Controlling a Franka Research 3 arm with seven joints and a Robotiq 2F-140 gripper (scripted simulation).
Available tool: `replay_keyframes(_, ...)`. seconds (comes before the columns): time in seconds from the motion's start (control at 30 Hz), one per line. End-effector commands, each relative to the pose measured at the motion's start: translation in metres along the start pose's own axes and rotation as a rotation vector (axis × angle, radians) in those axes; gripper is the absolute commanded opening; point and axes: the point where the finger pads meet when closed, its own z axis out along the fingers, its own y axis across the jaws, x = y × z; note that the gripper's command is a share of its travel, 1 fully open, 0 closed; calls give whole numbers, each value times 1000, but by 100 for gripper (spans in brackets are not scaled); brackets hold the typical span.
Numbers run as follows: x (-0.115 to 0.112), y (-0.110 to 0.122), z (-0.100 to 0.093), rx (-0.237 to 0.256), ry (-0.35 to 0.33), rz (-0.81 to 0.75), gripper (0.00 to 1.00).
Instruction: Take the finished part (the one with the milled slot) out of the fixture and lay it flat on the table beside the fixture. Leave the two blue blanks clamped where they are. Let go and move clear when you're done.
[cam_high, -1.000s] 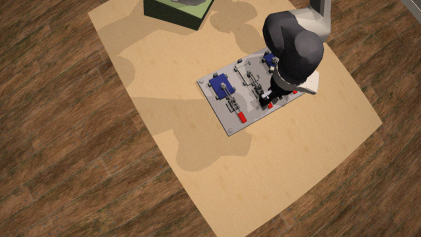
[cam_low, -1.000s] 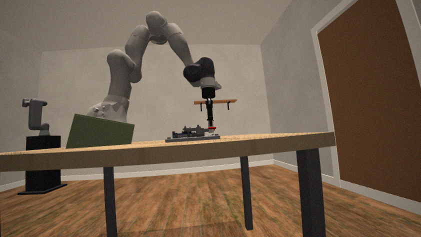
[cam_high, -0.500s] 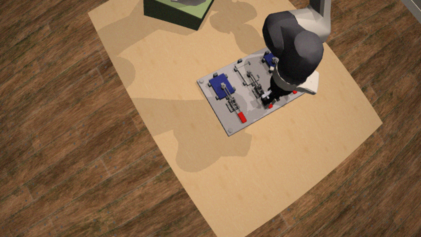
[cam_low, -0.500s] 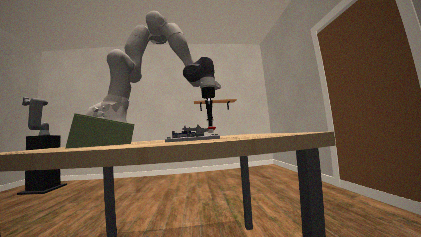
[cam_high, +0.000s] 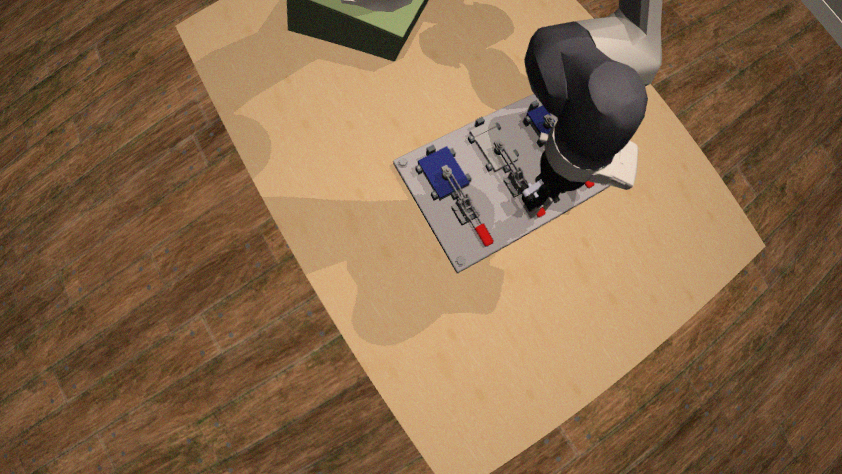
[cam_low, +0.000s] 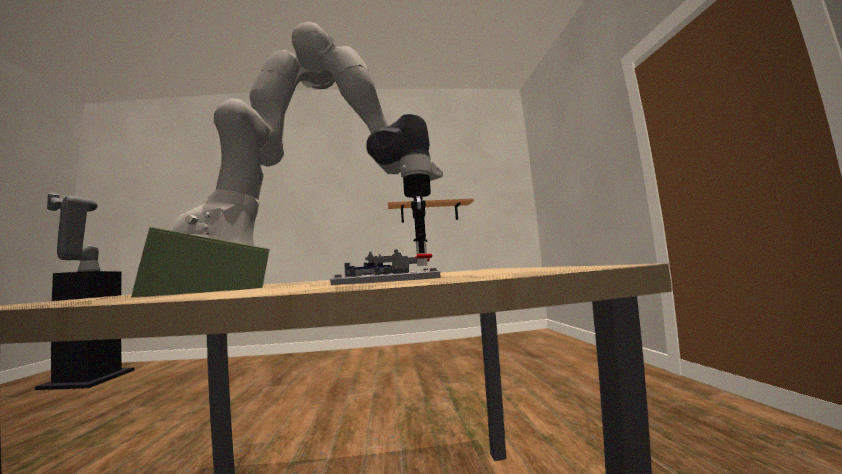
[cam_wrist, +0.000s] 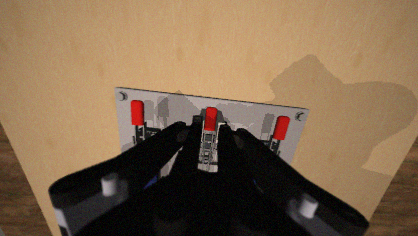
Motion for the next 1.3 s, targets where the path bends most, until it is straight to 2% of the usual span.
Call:
replay_keyframes(0.0, 1, -1, 1, 1, 3, -5, 0)
replay_keyframes(1.27, -1, -1, -5, 1, 3, -5, 0)
